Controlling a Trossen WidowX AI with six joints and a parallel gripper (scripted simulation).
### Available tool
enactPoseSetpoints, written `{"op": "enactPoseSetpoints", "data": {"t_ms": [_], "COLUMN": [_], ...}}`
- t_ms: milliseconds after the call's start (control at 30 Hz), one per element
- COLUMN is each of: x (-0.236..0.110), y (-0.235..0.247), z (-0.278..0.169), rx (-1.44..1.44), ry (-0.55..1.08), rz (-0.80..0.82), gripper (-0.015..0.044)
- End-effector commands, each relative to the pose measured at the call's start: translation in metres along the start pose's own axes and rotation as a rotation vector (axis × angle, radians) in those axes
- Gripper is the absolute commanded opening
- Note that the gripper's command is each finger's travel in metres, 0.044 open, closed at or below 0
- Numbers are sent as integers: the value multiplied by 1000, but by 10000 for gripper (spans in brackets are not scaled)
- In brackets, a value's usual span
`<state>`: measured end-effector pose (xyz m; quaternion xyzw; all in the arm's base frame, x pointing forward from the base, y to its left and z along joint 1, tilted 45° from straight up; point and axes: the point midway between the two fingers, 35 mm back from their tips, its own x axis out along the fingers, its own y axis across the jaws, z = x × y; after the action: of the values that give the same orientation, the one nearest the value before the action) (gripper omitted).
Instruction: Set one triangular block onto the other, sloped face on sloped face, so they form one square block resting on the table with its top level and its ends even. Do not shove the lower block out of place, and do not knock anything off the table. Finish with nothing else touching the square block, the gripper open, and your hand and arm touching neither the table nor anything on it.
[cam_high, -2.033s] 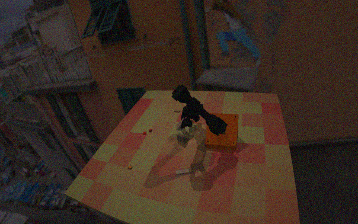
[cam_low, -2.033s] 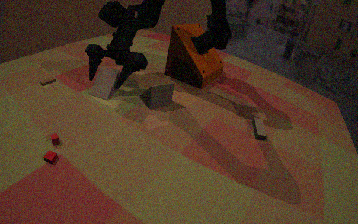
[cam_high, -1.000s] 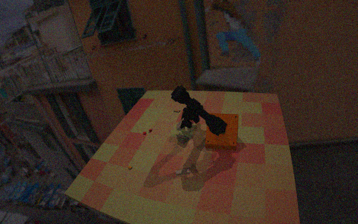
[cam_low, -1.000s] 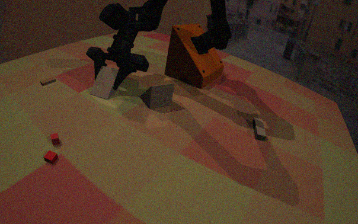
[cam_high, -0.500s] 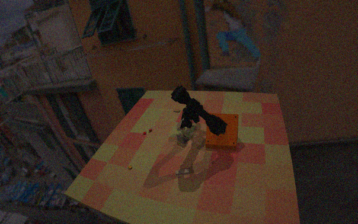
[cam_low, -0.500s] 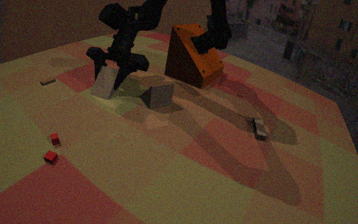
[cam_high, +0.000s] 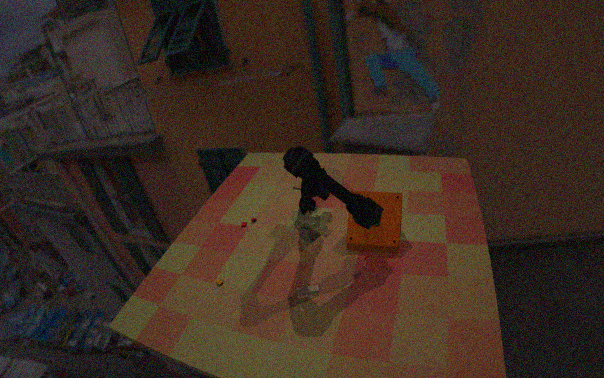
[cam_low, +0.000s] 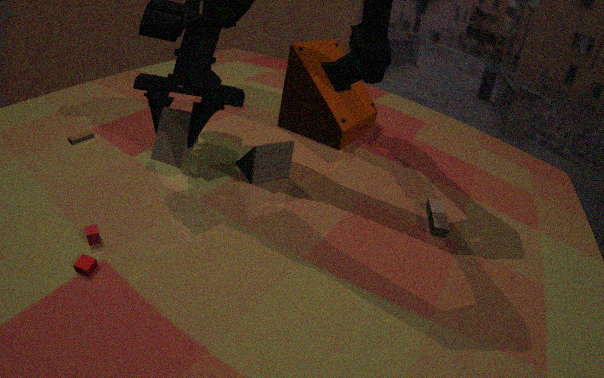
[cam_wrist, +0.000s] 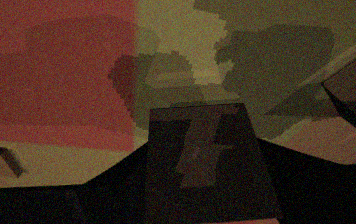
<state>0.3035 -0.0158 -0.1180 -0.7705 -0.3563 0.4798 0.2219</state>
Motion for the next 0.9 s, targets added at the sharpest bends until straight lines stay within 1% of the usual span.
{"op": "enactPoseSetpoints", "data": {"t_ms": [0,433,867], "x": [-3,-2,7], "y": [-2,-3,-5], "z": [-12,-36,-59], "rx": [-20,-22,-24], "ry": [-158,-499,-840], "rz": [7,7,7], "gripper": [0,0,0]}}
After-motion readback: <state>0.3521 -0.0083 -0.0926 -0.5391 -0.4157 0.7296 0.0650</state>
